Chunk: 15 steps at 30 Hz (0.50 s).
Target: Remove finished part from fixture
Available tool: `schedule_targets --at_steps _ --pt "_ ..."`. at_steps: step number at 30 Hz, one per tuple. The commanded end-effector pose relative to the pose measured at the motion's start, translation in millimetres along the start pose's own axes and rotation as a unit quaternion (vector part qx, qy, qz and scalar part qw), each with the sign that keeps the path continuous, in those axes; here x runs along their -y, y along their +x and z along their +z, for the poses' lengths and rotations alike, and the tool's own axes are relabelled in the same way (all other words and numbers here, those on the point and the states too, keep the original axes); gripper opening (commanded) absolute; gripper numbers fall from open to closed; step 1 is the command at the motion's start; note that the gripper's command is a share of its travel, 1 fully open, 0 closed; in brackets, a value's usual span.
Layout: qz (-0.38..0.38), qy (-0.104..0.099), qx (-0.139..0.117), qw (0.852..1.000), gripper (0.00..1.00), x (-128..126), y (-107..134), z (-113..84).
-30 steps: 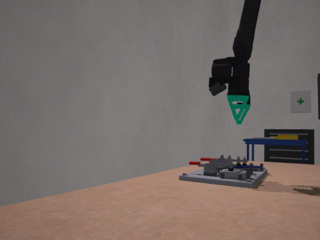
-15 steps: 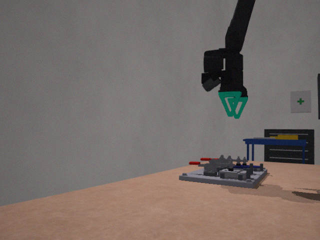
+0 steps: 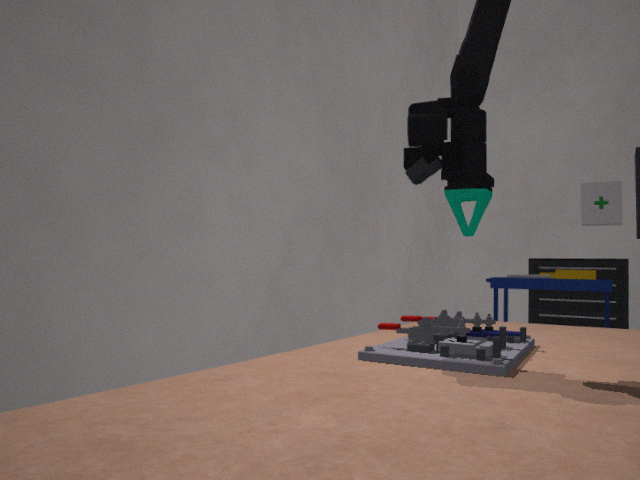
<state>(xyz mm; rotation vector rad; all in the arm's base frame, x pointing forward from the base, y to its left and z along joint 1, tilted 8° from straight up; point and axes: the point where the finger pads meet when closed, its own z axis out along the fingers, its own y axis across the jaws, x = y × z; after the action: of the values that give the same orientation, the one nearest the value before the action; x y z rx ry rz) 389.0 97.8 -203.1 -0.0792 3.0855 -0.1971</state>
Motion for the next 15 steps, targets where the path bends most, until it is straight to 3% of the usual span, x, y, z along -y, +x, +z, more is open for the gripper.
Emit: schedule_targets --at_steps 1,15 --pt "-0.004 0.005 -0.018 1.0 0.0 -1.0 14.2 6.3" --pt "-0.005 0.005 -0.018 1.0 0.0 -2.0 15.5 6.5"
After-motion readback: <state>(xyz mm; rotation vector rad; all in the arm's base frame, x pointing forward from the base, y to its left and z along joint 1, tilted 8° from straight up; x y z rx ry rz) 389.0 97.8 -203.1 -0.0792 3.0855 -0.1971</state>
